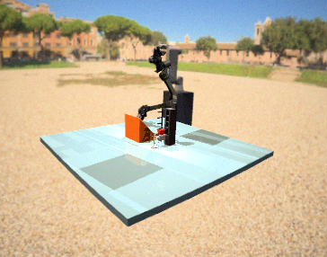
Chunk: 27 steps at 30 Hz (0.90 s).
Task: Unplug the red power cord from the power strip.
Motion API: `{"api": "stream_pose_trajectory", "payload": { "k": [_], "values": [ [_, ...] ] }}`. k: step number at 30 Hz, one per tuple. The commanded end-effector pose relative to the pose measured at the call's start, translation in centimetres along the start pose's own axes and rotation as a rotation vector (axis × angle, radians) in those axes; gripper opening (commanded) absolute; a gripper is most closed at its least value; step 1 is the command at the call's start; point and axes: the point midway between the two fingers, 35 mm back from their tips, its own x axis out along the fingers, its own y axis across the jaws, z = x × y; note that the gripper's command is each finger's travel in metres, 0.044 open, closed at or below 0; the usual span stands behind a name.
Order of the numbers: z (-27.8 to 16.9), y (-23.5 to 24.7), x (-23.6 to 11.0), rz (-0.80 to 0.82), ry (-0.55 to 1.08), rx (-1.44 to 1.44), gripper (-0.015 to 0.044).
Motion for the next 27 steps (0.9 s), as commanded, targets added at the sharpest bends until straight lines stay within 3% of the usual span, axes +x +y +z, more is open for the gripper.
{"api": "stream_pose_trajectory", "payload": {
  "k": [1,8,15,21,27],
  "values": [
    [0.6,-5.0,2.6,-0.145,0.045,0.050,0.0160],
    [-1.7,-15.1,6.0,-0.435,0.187,0.100,0.0160],
    [-6.7,-25.5,6.2,-0.733,0.374,0.101,0.0160],
    [-11.7,-34.1,3.6,-1.008,0.553,0.081,0.0160],
    [-16.8,-41.6,-2.1,-1.294,0.764,0.028,0.0160]
  ]
}}
